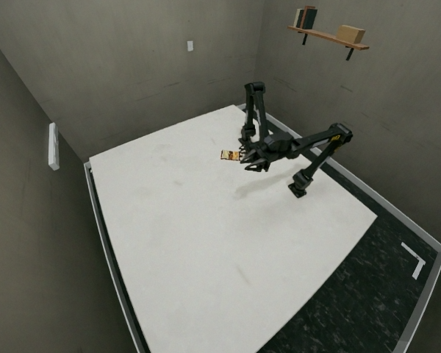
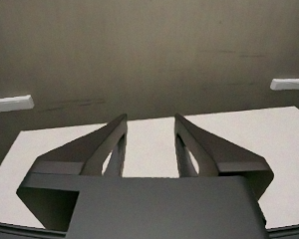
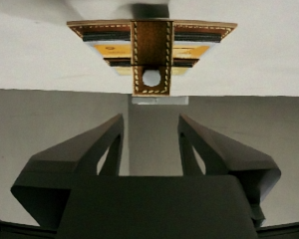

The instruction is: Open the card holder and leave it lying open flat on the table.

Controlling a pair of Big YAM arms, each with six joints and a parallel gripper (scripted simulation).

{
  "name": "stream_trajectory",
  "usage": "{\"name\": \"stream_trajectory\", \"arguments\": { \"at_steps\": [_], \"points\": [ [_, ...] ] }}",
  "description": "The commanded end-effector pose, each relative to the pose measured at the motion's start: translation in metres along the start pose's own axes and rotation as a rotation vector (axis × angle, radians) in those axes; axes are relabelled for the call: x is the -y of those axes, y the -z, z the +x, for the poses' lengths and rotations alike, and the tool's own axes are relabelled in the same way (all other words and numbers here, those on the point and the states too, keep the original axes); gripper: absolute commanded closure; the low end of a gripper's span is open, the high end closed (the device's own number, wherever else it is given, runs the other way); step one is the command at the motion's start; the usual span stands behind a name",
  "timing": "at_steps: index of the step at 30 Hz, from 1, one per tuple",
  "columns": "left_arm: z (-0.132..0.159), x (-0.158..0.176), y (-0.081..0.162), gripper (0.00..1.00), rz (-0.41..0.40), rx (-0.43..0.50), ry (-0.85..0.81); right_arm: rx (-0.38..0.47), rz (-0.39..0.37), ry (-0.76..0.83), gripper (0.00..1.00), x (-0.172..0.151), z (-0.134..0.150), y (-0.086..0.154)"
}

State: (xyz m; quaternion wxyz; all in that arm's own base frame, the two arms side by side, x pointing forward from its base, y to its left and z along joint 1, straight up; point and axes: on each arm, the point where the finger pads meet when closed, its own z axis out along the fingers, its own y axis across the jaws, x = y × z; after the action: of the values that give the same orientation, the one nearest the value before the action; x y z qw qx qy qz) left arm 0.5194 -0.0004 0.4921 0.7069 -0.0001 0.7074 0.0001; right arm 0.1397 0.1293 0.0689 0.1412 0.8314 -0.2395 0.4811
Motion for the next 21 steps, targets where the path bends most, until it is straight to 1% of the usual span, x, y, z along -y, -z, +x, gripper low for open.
{"name": "stream_trajectory", "arguments": {
  "at_steps": [1,9,10,14,17,18,21],
  "points": [
    [-0.003,0.008,0.002,0.64,0.017,0.016,0.008,0.01,0.01,-0.035,0.57,0.008,0.003,0.006],
    [-0.003,0.008,0.002,0.64,0.017,0.016,0.008,0.01,0.01,-0.035,0.57,0.008,0.003,0.006],
    [-0.003,0.008,0.002,0.64,0.017,0.016,0.008,0.012,0.011,-0.037,0.57,0.01,0.011,0.012],
    [-0.003,0.008,0.002,0.64,0.017,0.016,0.008,0.014,0.012,-0.04,0.57,0.01,0.021,0.018],
    [-0.003,0.008,0.002,0.64,0.017,0.016,0.008,0.016,0.013,-0.043,0.57,0.01,0.02,0.017],
    [-0.003,0.008,0.002,0.64,0.017,0.016,0.008,0.01,0.009,-0.024,0.57,0.01,0.025,0.02],
    [-0.003,0.008,0.002,0.64,0.017,0.016,0.008,0.013,0.01,-0.037,0.57,0.009,0.033,0.024]
  ]
}}
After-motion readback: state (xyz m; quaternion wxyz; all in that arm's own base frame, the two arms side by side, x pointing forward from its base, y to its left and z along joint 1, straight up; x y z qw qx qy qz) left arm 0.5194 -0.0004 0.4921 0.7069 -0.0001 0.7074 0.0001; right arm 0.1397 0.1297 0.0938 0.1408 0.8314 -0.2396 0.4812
